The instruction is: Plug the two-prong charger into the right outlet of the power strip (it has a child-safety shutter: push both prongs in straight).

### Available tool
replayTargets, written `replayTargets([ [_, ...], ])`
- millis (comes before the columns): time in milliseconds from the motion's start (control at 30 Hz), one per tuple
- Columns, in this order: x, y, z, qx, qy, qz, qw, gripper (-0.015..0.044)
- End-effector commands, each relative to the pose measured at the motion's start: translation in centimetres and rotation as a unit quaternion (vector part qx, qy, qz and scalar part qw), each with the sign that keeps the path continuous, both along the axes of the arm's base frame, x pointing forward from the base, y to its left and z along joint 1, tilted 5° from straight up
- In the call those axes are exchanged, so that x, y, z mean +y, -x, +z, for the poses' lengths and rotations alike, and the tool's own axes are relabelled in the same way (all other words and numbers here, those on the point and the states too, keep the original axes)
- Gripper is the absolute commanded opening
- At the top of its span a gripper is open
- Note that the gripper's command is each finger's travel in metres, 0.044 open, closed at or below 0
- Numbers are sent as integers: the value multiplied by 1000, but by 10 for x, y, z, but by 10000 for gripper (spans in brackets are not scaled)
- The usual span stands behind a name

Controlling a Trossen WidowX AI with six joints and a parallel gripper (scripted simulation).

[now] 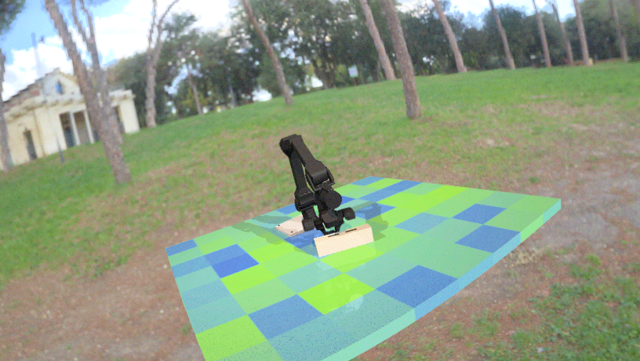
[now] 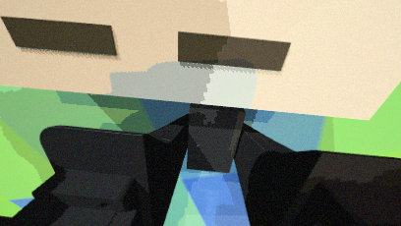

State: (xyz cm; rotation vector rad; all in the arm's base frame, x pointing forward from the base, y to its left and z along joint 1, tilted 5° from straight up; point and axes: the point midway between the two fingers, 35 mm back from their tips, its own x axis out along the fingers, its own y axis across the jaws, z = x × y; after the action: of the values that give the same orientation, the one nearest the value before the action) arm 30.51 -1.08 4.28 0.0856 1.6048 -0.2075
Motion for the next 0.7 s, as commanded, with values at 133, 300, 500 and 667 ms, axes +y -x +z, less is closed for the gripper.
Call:
replayTargets([
  [133, -2, -10, 1, -12, 1, 0, 1000, 0],
  [300, -2, -12, 1, -12, 1, 0, 1000, 0],
  [500, -2, -15, 1, -12, 1, 0, 1000, 0],
  [667, -3, -17, 0, -12, 1, 0, 1000, 0],
])
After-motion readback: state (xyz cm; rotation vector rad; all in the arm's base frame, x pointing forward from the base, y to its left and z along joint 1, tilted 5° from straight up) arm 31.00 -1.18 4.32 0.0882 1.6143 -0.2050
